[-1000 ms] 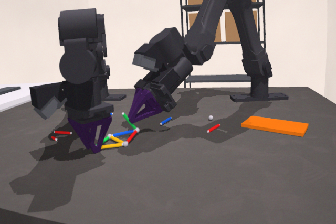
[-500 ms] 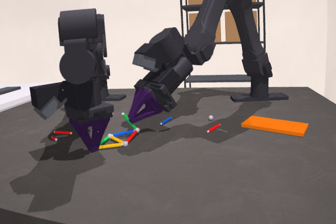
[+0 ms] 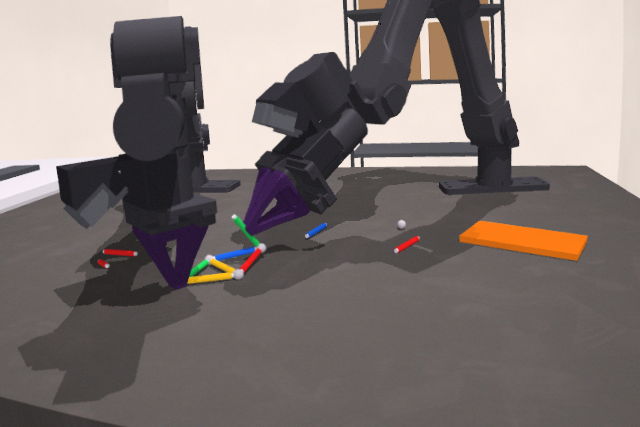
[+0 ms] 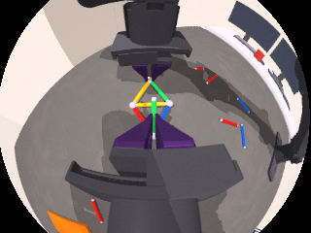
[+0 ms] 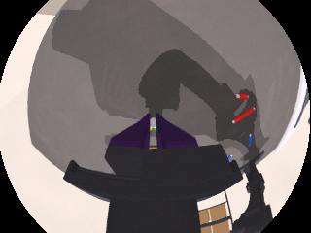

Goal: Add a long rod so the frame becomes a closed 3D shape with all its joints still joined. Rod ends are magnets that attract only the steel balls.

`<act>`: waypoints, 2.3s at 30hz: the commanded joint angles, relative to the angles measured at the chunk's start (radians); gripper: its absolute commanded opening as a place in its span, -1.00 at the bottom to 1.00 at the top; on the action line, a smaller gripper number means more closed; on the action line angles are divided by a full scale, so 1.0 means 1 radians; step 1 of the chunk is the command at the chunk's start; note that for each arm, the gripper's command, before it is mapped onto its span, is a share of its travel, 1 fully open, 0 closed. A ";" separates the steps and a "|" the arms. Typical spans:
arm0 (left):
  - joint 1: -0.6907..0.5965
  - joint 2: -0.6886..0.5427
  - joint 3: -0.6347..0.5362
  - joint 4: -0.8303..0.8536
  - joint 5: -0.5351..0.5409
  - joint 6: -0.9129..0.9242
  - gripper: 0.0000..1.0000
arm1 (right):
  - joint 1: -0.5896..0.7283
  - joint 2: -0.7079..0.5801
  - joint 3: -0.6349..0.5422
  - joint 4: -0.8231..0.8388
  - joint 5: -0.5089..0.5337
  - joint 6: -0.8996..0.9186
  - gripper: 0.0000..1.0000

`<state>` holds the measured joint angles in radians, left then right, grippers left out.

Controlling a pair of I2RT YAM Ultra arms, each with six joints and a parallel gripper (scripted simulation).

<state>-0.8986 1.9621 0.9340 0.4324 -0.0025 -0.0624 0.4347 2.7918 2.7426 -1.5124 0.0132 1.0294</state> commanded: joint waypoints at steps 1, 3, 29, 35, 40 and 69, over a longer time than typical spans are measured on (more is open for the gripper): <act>0.000 -0.007 0.004 0.005 0.000 0.000 -1.00 | 0.003 -0.019 0.024 -0.009 -0.014 0.000 -1.00; 0.000 -0.007 0.004 0.005 0.000 0.000 -1.00 | 0.005 -0.024 0.023 -0.009 -0.016 0.000 -1.00; 0.000 -0.007 0.004 0.005 0.000 0.000 -1.00 | 0.038 -0.092 0.008 -0.049 -0.019 0.032 -1.00; 0.000 -0.007 0.004 0.005 0.000 0.000 -1.00 | 0.045 -0.116 -0.017 -0.058 -0.018 0.039 -1.00; 0.000 -0.007 0.004 0.005 0.000 0.000 -1.00 | 0.027 -0.133 -0.033 -0.058 -0.022 0.028 -1.00; 0.000 -0.007 0.004 0.005 0.000 0.000 -1.00 | 0.078 -0.216 -0.158 -0.033 -0.039 0.065 -1.00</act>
<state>-0.8986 1.9621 0.9337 0.4248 -0.0025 -0.0624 0.4999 2.6099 2.6007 -1.5417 -0.0219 1.0828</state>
